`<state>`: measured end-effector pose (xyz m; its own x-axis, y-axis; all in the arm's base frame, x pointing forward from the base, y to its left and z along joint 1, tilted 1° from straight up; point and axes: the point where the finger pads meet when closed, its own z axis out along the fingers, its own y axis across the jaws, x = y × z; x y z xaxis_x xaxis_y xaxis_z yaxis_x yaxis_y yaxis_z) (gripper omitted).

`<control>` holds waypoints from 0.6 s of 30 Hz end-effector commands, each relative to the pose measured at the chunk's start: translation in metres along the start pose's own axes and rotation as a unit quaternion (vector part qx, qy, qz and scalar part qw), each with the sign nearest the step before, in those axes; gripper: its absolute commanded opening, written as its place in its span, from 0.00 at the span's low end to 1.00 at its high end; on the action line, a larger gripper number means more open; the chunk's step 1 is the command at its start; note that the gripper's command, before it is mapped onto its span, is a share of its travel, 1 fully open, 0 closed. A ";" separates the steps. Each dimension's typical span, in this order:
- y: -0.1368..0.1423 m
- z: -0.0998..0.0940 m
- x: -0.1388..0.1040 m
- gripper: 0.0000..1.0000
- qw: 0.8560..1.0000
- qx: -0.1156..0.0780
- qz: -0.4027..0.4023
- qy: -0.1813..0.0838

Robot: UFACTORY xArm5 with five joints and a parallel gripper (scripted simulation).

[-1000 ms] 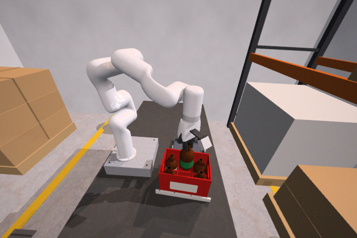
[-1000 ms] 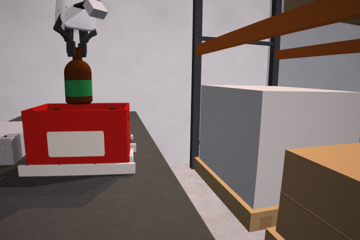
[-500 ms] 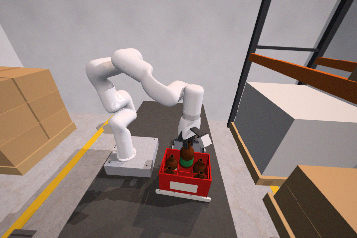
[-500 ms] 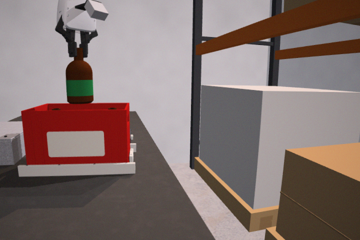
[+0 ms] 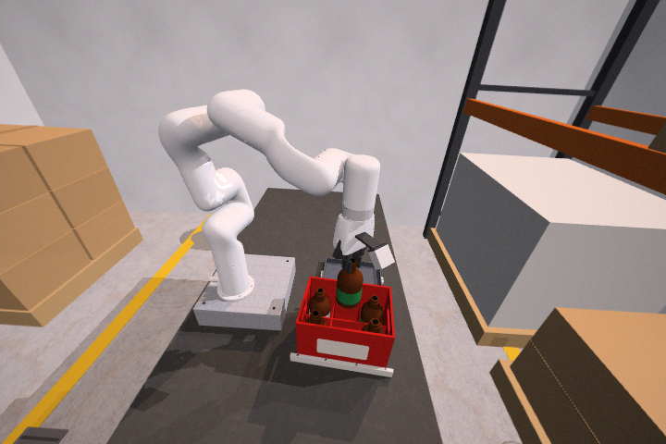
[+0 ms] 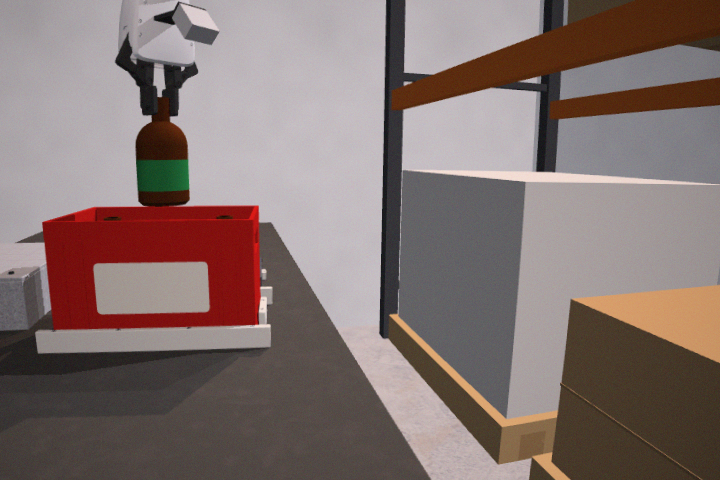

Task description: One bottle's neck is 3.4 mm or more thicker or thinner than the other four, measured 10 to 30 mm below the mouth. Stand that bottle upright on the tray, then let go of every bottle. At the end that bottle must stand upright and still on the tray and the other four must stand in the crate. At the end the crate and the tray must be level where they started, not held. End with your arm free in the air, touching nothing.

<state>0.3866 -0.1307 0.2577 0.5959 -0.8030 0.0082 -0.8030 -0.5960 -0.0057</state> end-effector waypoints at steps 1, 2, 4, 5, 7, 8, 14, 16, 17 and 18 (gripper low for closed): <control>-0.004 -0.002 -0.003 0.00 1.000 0.001 0.000 0.002; -0.006 -0.002 -0.004 0.00 1.000 0.001 0.000 0.002; -0.008 -0.001 -0.007 0.00 1.000 0.001 0.000 0.002; -0.009 -0.001 -0.008 0.00 1.000 0.001 0.000 0.002; -0.012 -0.001 -0.010 0.00 1.000 0.001 0.000 0.001; -0.013 -0.001 -0.011 0.00 1.000 0.001 0.000 0.001; -0.022 -0.001 -0.019 0.00 1.000 0.001 0.000 0.001; -0.023 -0.001 -0.021 0.00 1.000 0.001 0.000 0.001; -0.023 -0.001 -0.021 0.00 1.000 0.001 0.000 0.001; -0.024 -0.001 -0.022 0.00 1.000 0.001 0.000 0.001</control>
<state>0.3912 -0.1033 0.2574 0.5961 -0.8029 0.0073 -0.8029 -0.5961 -0.0058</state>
